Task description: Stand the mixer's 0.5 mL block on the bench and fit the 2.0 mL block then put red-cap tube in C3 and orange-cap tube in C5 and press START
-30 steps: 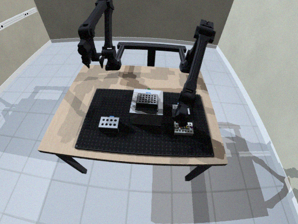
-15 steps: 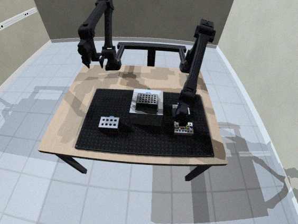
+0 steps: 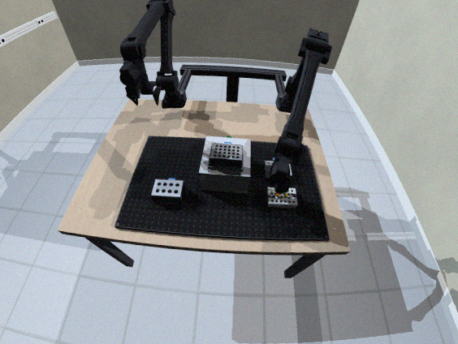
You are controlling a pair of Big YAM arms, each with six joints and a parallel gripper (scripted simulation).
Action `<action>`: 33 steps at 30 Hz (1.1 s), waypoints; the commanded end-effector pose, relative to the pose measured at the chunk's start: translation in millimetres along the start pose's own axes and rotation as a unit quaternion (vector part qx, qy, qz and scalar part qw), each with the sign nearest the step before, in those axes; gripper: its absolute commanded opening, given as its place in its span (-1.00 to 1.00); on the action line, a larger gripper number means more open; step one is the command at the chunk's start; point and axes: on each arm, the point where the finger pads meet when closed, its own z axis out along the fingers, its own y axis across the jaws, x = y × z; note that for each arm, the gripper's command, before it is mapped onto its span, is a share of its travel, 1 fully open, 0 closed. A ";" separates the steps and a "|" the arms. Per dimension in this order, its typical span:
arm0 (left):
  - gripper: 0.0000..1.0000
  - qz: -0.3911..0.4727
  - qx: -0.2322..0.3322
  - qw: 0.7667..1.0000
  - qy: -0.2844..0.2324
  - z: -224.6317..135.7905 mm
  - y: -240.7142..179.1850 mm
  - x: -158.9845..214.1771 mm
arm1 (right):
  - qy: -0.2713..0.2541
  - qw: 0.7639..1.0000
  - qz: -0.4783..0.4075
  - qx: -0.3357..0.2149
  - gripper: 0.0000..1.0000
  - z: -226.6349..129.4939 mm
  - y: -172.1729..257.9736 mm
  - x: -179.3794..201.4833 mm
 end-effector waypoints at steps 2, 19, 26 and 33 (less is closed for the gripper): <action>-0.82 -0.001 0.002 1.000 -0.013 -11.2 -7.7 -11.7 | -0.031 1.000 0.002 0.004 1.00 -22.6 -1.7 -20.0; -0.82 0.000 0.001 1.000 -0.008 -19.6 -5.2 -3.1 | -0.039 0.999 0.003 0.004 1.00 -28.3 -2.5 -24.9; -0.82 -0.001 0.004 1.000 -0.020 -33.4 -7.7 -13.8 | -0.042 0.999 0.003 0.004 1.00 -30.9 -2.9 -27.1; -0.82 -0.001 0.004 1.000 -0.019 -32.5 -7.9 -15.0 | -0.043 0.999 0.003 0.004 1.00 -31.2 -3.0 -27.4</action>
